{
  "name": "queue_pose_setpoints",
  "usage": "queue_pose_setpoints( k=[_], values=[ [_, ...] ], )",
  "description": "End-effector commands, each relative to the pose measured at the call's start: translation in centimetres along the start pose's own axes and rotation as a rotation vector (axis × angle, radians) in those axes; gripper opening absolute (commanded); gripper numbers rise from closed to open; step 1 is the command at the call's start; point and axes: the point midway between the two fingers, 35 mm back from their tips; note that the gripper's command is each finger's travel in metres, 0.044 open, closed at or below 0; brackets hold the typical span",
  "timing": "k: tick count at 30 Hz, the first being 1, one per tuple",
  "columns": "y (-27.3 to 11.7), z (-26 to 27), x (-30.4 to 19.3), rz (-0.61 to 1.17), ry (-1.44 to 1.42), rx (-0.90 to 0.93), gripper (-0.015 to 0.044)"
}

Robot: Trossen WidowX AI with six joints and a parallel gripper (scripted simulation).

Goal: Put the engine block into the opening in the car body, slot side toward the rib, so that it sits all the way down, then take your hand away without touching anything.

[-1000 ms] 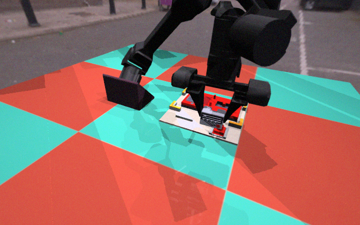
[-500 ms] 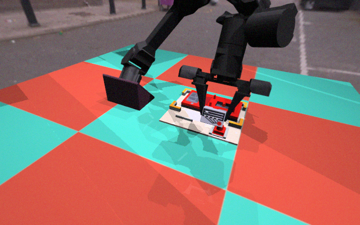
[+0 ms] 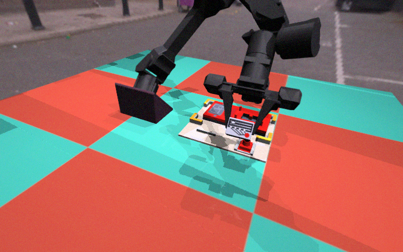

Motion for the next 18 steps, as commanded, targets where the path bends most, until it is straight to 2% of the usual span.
queue_pose_setpoints(
  k=[1, 7, 18],
  values=[
    [0.0, 0.1, 0.0, 0.023, 0.008, -0.005, 0.0000],
    [0.8, 0.3, 1.2, 0.138, 0.008, -0.034, 0.0000],
    [2.6, 0.7, 2.8, 0.143, 0.008, -0.036, 0.0000]
  ],
)
Point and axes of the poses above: the point midway between the two fingers, 35 mm back from their tips, its own y axis out along the fingers, its own z axis across the jaws, x = y × z, and after that the axes turned 14 degrees about y, right-handed
